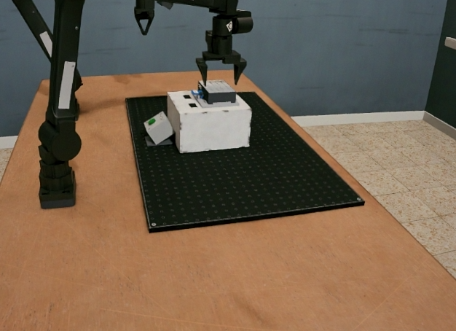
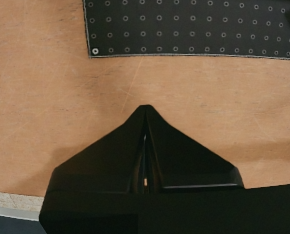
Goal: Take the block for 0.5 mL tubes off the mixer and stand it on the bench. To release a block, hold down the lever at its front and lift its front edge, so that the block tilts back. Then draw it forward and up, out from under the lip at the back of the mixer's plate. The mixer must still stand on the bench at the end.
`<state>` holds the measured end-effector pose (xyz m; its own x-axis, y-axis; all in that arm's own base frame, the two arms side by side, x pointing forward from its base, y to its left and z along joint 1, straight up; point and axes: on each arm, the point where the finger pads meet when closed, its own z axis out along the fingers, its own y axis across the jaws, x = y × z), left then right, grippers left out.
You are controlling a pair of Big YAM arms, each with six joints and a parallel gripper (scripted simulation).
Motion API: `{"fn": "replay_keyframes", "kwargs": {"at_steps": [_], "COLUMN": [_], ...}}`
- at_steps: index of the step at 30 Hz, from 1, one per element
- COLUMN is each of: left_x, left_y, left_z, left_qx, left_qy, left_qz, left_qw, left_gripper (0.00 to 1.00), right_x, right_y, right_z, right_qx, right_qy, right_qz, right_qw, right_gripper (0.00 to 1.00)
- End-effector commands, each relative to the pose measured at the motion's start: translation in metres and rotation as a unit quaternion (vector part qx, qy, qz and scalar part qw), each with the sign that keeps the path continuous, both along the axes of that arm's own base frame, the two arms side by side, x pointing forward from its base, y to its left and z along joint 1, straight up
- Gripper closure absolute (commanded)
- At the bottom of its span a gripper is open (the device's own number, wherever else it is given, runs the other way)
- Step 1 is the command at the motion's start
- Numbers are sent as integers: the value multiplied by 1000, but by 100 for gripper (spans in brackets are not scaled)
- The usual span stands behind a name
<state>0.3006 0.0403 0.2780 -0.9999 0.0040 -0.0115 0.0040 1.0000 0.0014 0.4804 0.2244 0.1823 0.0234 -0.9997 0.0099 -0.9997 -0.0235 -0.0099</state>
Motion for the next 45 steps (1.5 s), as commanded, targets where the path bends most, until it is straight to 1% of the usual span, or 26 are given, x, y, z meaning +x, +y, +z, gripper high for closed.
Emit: {"fn": "replay_keyframes", "kwargs": {"at_steps": [1, 4, 11, 13, 21, 28, 30, 37, 45], "left_x": [8, 11, 13, 13, 15, 16, 16, 17, 12], "left_y": [-1, -1, 0, 0, 0, 0, 0, 0, 0], "left_z": [15, 20, 24, 25, 28, 30, 30, 32, 22], "left_qx": [4, 5, 6, 6, 6, 7, 7, 7, 5], "left_qy": [-24, -30, -35, -36, -39, -41, -42, -44, -31], "left_qz": [-1, -1, -1, -1, -2, -2, -2, -2, -2], "left_qw": [1000, 1000, 999, 999, 999, 999, 999, 999, 1000], "left_gripper": [100, 100, 100, 100, 100, 100, 100, 100, 100], "right_x": [2, -3, -4, -1, 8, 13, 13, 4, -7], "right_y": [5, 3, 3, 4, 9, 11, 11, 7, 2], "right_z": [-4, -10, -14, -11, 18, 26, 26, 10, 0], "right_qx": [0, -5, -5, -3, 14, 19, 20, 12, 3], "right_qy": [1, 11, 11, 5, -27, -38, -39, -24, -4], "right_qz": [-5, -5, -5, -5, -5, -5, -5, -4, -4], "right_qw": [1000, 1000, 1000, 1000, 1000, 999, 999, 1000, 1000], "right_gripper": [0, 0, 0, 0, 0, 0, 0, 0, 0]}}
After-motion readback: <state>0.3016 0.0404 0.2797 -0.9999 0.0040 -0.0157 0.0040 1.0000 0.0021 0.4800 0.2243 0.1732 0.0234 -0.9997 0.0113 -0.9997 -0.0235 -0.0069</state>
